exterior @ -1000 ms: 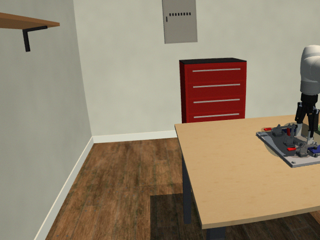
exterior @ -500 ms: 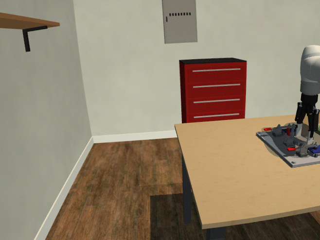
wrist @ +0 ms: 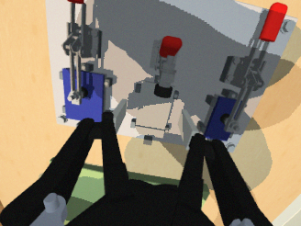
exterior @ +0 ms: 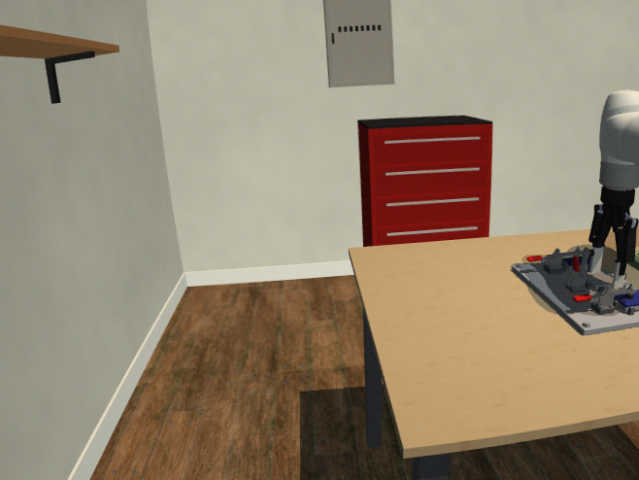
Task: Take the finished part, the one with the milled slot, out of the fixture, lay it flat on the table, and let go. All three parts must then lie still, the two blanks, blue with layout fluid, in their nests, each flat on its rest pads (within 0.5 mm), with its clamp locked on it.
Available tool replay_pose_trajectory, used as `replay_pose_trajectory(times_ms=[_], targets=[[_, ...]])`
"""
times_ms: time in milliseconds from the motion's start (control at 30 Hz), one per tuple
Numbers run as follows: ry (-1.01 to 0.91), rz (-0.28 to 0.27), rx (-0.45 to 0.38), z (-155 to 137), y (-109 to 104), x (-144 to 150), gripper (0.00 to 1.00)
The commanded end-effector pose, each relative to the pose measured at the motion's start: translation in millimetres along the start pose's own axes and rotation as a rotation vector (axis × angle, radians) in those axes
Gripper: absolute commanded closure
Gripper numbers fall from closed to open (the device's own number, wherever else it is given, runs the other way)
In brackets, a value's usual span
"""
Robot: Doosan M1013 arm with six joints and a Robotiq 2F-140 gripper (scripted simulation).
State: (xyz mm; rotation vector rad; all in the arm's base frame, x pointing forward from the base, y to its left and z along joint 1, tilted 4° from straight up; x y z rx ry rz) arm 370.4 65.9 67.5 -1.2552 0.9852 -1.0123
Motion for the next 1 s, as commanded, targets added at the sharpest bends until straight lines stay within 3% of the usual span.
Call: replay_pose_trajectory(times_ms=[0,300,333,967], targets=[[0.000,0.000,0.000,0.0,0.0,0.0,0.42],[0.000,0.000,0.000,0.0,0.0,0.0,0.42],[0.000,0.000,0.000,0.0,0.0,0.0,1.00],[0.000,0.000,0.000,-0.1,0.1,0.0,1.00]])
Point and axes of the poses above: the point where the finger pads meet when closed, its own y axis out along the fingers, its own x axis across the jaws, z = x × y, the point moved 2 cm from there along -y, back along the fingers, and after that the axes turned 4 degrees about -y, right-handed, at the moved point
